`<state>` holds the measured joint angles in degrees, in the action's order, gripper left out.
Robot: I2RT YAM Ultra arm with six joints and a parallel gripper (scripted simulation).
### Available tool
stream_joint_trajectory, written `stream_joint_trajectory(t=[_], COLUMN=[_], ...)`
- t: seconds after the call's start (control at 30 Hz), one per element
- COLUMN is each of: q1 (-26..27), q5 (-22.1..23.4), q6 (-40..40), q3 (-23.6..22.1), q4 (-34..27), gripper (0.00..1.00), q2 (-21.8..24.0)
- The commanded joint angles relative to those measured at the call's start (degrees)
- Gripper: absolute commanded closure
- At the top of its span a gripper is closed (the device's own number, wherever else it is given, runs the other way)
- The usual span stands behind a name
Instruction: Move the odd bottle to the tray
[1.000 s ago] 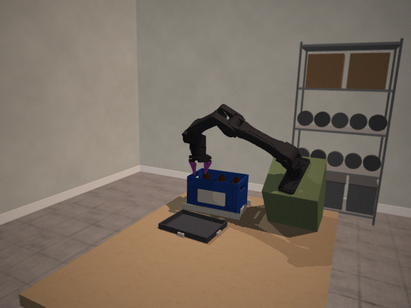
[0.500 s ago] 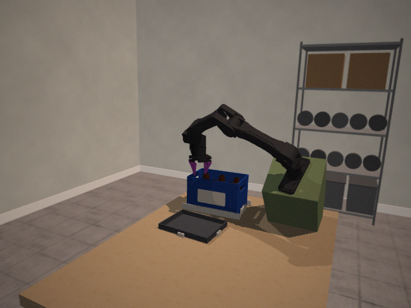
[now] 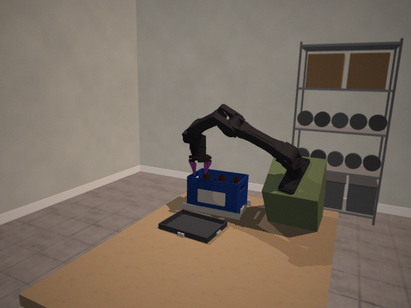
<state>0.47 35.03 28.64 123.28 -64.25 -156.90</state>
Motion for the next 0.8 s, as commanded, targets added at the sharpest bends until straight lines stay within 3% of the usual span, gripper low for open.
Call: stream_joint_trajectory(t=[0.0, 0.77], q1=[0.93, 1.00], q5=[-0.07, -0.05], q6=[0.44, 0.55], q3=[1.74, 2.90], q4=[-0.21, -1.07], gripper=[0.39, 0.39], q2=[0.96, -0.30])
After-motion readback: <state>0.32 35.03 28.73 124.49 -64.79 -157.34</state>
